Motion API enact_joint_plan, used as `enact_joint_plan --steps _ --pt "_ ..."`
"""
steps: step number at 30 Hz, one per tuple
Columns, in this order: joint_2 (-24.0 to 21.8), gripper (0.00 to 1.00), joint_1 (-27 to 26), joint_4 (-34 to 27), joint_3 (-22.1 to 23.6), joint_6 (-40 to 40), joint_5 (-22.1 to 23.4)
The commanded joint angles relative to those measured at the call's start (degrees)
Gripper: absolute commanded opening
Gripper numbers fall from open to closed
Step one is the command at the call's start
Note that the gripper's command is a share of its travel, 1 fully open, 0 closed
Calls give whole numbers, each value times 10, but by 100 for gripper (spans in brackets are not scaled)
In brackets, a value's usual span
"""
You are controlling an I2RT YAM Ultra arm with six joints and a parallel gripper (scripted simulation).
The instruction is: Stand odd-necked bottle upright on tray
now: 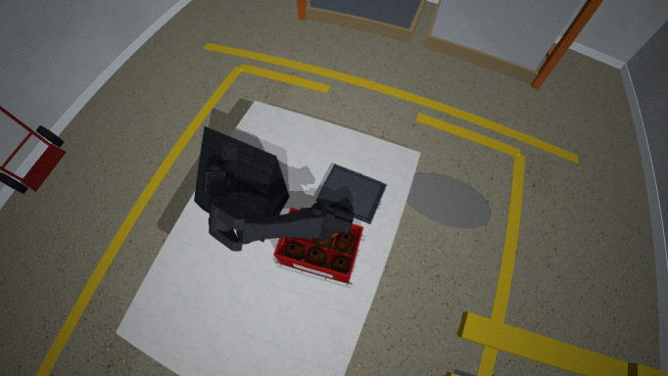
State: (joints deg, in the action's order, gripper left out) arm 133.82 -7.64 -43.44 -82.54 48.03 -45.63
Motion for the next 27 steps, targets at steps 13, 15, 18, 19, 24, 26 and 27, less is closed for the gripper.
enact_joint_plan --steps 13,15,18,19,24,26,27 --pt "-30 61 39 -70 -36 -40 8" --pt "-33 61 46 -86 -42 -49 9" --pt "-36 61 56 -110 -54 -62 10" --pt "-36 61 56 -110 -54 -62 10" --pt "-40 61 69 -143 -70 -81 13" --pt "-41 61 74 -157 -78 -88 14" --pt "-42 61 77 -164 -81 -92 14"
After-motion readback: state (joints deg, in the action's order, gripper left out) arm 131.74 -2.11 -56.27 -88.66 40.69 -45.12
